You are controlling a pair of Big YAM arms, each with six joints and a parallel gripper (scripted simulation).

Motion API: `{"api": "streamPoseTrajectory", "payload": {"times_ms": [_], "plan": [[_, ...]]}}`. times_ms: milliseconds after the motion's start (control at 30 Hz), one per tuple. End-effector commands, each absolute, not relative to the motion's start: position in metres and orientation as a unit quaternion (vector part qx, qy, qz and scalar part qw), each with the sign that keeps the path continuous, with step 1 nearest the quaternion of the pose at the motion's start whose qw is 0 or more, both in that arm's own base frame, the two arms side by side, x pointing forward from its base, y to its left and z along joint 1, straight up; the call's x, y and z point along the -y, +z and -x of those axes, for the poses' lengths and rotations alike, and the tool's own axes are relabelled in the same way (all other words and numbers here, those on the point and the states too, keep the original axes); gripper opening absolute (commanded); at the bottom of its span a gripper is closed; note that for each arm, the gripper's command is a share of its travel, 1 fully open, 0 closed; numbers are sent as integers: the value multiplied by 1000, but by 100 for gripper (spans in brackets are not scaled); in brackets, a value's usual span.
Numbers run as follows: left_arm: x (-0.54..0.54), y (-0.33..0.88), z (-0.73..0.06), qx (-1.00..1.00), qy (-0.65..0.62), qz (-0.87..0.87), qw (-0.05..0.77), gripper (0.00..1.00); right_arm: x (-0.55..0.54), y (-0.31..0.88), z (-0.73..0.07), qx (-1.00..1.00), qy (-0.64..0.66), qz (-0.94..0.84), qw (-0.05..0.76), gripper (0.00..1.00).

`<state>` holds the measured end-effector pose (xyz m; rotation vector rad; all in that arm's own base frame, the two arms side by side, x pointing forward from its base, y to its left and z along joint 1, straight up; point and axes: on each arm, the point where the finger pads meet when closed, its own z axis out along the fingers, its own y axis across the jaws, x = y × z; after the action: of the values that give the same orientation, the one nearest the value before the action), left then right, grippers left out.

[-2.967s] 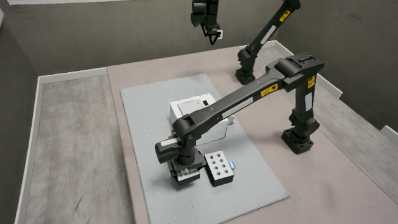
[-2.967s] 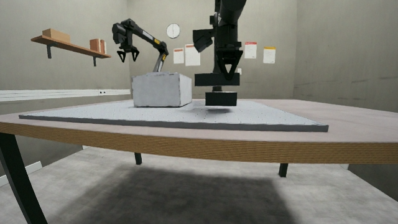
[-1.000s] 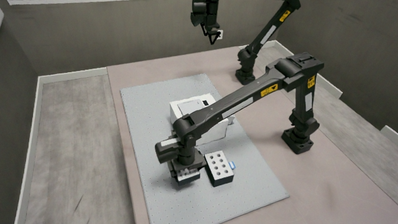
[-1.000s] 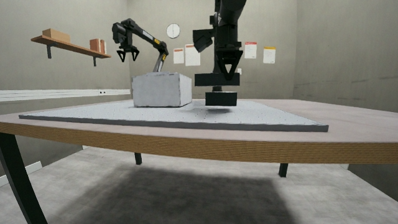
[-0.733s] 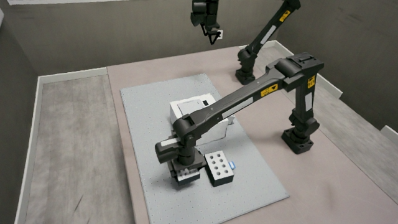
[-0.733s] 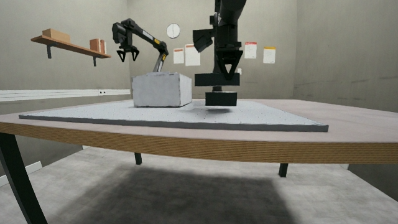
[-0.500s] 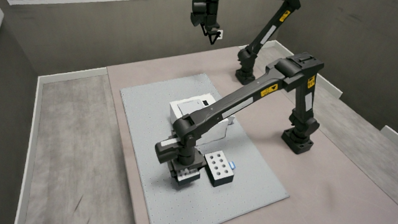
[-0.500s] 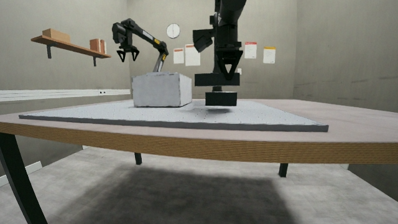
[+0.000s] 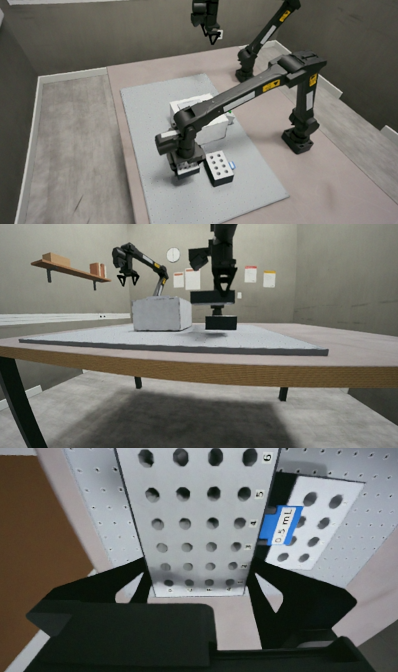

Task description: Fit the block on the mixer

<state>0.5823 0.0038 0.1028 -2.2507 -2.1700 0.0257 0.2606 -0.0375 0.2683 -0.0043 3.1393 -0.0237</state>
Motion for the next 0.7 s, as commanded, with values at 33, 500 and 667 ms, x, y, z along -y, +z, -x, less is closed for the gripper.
{"api": "streamPoseTrajectory", "payload": {"times_ms": [33, 500, 667], "plan": [[1, 188, -604, 696, -44, 715, -47, 0, 37, 276, -261, -1000, -9, -4, 6, 100], [15, 174, -575, 696, -22, 718, -26, 0, 38, 294, -270, -999, -12, -4, 30, 100], [11, 178, -570, 698, -22, 715, -25, 0, 38, 295, -270, -999, -12, -4, 31, 100]]}}
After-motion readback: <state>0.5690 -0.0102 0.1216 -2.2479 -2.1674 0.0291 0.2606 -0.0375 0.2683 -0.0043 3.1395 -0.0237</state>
